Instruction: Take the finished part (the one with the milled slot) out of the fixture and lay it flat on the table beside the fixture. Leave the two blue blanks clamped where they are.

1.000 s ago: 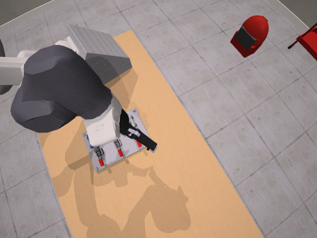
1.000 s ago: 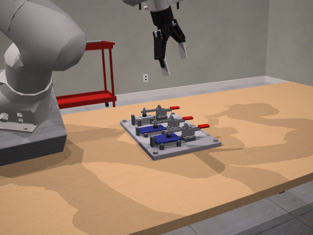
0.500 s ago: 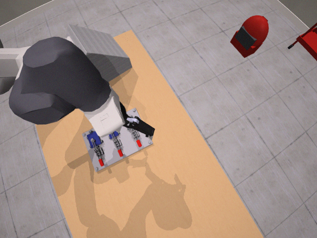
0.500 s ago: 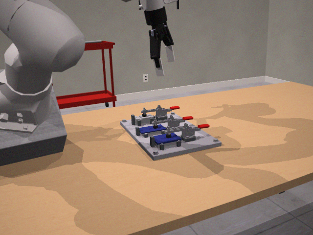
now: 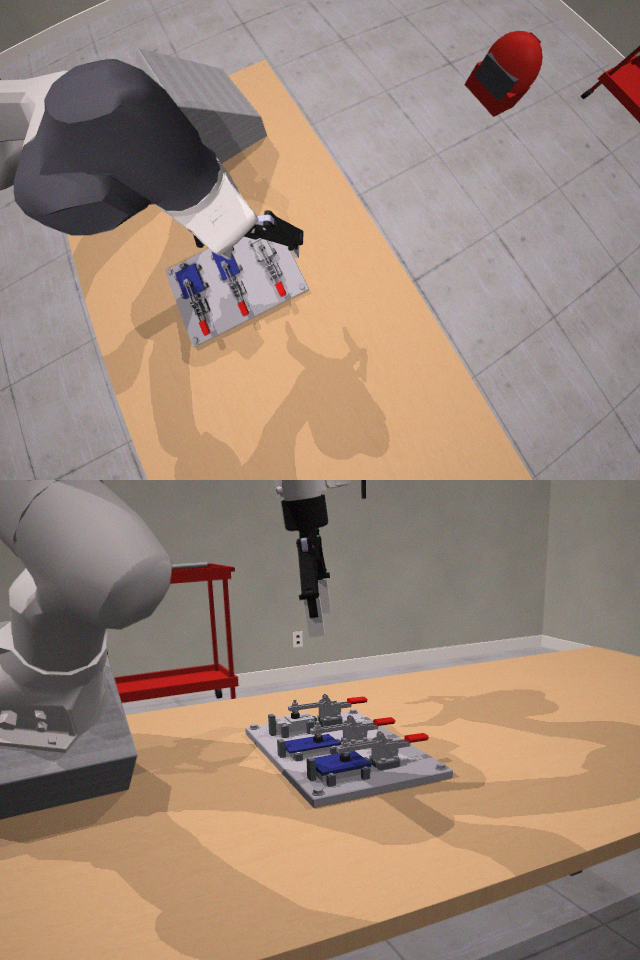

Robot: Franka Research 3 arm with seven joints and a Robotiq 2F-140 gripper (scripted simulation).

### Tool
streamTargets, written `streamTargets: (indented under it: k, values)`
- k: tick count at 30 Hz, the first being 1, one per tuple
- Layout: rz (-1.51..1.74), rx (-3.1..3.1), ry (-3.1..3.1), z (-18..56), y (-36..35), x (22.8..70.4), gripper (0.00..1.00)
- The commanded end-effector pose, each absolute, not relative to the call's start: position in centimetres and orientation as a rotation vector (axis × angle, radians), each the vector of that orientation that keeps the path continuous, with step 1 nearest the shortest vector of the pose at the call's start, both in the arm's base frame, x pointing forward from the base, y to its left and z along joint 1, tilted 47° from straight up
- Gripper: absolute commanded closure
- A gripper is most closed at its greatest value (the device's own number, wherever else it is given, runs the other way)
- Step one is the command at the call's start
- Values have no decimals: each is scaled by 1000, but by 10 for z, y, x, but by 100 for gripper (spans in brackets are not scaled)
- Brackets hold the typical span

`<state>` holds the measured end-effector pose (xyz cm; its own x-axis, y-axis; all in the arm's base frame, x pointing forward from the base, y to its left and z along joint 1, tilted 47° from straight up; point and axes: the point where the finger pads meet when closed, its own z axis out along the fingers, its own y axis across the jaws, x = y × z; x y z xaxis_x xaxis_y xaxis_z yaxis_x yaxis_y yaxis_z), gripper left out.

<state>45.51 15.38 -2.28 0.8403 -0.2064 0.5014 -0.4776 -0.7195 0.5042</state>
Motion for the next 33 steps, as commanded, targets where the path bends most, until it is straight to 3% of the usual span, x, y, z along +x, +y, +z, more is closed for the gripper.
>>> streamTargets:
  k: [1, 33]
  values:
    - [430, 2362, -312, -21, 148, 443, 0]
    - [156, 2331, 11, -21, 139, 389, 0]
